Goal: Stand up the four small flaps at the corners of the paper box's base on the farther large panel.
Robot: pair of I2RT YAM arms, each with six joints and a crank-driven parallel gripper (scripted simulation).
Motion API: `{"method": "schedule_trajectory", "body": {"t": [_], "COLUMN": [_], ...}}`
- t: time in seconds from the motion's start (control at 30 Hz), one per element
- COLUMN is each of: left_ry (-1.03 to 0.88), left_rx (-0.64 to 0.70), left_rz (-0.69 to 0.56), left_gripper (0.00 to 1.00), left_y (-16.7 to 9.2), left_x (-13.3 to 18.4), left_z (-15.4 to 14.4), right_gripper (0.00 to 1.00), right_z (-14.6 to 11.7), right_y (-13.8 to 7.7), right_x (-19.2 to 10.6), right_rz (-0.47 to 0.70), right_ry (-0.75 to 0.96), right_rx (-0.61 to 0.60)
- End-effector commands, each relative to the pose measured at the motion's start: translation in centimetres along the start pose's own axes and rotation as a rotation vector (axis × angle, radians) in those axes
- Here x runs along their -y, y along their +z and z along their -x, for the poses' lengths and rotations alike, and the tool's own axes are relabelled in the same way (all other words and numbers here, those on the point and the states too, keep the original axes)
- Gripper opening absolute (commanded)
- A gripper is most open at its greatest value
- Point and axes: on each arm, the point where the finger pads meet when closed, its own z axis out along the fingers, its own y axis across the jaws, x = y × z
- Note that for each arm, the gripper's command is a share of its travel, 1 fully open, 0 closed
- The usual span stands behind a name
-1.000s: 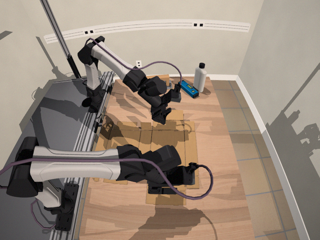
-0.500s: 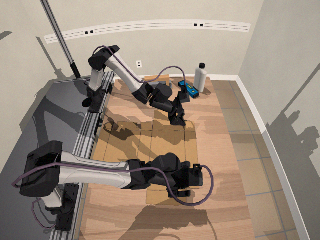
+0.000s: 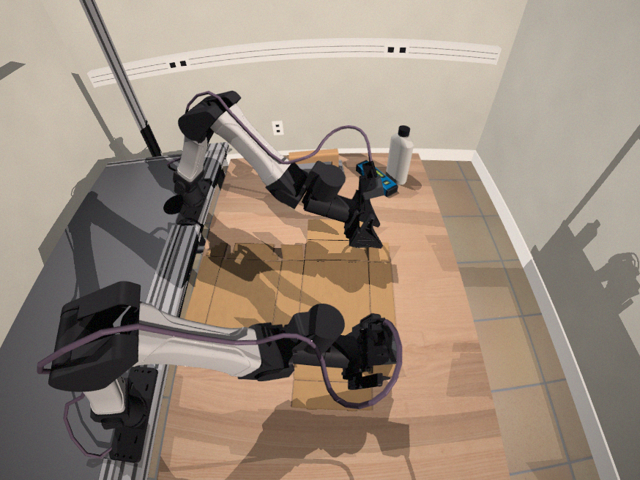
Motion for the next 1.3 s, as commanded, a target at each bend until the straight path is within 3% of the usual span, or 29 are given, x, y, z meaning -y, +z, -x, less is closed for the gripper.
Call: {"method": "schedule_trajectory", "body": {"t": [0.0, 0.27, 0.77, 1.0, 1.27], "left_ry": [-0.005, -0.001, -0.003, 0.001, -0.001], "left_rx": [0.041, 0.031, 0.01, 0.001, 0.009], "left_rz": [0.0, 0.002, 0.004, 0.006, 0.004], "left_gripper": [0.81, 0.81, 0.81, 0.81, 0.81], "left_y": [0.4, 0.5, 1.7, 2.1, 2.3], "left_x": [0.2, 0.0, 0.5, 0.4, 0.3], "left_z": [1.3, 0.7, -4.1, -5.9, -5.8], "right_gripper": [0.81, 0.81, 0.81, 0.81, 0.81], "right_z": [-0.8, -1.1, -4.7, -5.1, -5.4], "right_y": [0.7, 0.7, 1.9, 2.5, 2.8], "right_x": [0.4, 0.6, 0.0, -0.3, -0.4], "right_rz": [-0.01, -0.011, -0.006, -0.004, 0.001], "right_ry": [-0.009, -0.007, 0.001, 0.005, 0.006], "right_rx": [0.008, 0.005, 0.005, 0.02, 0.023]}}
